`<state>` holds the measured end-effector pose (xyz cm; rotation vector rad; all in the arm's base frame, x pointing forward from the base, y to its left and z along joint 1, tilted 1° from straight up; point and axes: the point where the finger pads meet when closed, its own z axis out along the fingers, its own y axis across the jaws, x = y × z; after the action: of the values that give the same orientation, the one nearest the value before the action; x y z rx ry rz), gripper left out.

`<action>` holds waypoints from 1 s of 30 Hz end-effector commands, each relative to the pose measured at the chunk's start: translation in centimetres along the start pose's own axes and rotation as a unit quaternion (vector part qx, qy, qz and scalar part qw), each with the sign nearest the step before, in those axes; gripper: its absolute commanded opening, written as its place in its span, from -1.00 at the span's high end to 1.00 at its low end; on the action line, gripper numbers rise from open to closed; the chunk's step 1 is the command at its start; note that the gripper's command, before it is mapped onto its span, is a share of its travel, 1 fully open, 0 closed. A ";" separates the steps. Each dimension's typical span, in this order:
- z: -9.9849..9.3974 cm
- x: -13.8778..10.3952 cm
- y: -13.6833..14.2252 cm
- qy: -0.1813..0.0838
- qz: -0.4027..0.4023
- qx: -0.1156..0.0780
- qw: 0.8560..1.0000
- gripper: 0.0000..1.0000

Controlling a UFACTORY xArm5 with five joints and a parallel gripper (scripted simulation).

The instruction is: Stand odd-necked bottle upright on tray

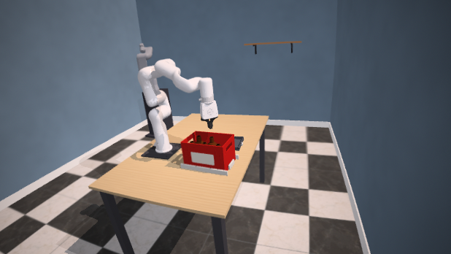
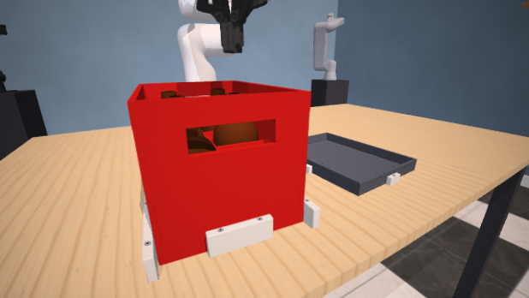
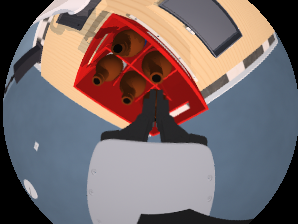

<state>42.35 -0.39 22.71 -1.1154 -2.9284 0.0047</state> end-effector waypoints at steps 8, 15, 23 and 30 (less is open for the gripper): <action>-0.1 -0.1 0.1 -0.001 0.000 -0.001 1.000 1.00; -0.4 -2.6 0.3 -0.002 0.000 -0.002 1.000 1.00; -0.5 -11.5 -0.2 -0.003 0.000 -0.002 1.000 1.00; -0.4 -12.3 -0.3 -0.003 0.000 -0.003 1.000 -0.30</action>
<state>51.17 -8.84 22.66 -1.1173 -2.9284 0.0023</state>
